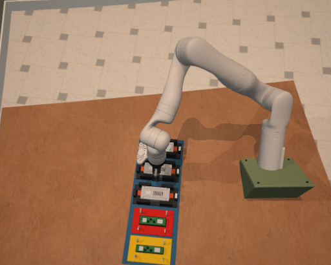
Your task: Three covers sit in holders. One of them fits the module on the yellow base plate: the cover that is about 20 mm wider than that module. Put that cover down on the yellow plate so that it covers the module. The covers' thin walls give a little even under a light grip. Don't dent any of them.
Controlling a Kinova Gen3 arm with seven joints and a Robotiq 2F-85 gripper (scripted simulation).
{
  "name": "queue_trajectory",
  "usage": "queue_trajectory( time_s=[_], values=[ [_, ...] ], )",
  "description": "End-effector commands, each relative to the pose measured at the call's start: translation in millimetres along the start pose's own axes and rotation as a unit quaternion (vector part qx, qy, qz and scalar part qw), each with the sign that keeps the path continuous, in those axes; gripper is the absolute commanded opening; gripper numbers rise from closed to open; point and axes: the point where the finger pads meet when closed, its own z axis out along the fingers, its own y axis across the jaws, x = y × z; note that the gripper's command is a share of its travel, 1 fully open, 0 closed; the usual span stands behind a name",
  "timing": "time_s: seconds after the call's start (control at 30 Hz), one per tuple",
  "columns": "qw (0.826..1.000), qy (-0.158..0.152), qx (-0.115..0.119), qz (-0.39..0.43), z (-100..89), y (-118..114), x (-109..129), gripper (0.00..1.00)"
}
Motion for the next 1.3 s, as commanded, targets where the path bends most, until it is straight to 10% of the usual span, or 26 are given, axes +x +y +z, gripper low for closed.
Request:
queue_trajectory(
  time_s=[0.0, 1.27],
  values=[
    [1.000, 0.001, 0.001, 0.000, -0.3, 0, 0, 1.00],
    [1.000, 0.001, 0.001, 0.000, 20.6, 0, 1, 1.00]
  ],
)
